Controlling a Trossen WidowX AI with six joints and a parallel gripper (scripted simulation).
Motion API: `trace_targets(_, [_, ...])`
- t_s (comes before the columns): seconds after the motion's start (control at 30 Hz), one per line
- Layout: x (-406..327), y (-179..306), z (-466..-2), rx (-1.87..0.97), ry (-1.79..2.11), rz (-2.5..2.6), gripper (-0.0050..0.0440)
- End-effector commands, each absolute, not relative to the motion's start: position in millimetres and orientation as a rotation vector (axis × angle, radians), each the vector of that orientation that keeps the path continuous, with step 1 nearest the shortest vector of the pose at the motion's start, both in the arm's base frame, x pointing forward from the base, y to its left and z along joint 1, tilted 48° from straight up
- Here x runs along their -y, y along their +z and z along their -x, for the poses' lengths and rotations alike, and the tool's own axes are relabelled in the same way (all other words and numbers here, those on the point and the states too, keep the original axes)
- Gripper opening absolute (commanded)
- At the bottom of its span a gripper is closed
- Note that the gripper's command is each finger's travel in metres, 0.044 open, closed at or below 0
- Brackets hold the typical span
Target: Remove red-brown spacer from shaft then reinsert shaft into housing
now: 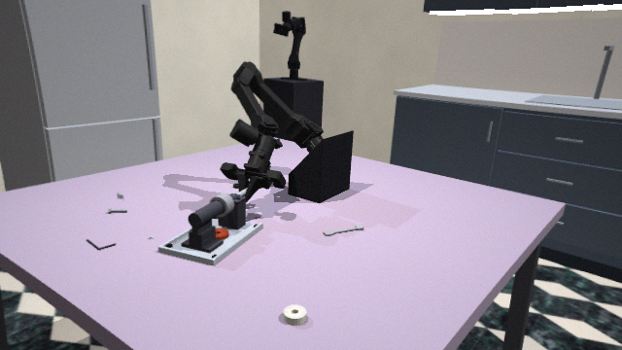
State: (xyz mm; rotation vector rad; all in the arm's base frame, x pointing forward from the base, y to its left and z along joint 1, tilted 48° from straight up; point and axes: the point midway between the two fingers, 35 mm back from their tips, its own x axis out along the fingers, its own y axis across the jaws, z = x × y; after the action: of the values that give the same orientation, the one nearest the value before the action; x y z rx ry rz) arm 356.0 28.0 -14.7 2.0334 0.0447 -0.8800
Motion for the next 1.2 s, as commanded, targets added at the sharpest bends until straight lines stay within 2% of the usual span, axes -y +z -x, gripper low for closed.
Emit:
trace_targets(0.0, [-36.1, -8.6, -365.7, -0.050, -0.846, -2.054, -0.0050])
trace_targets(1.17, [-39.4, -10.0, -374.6, -0.050, -0.846, -2.054, -0.0050])
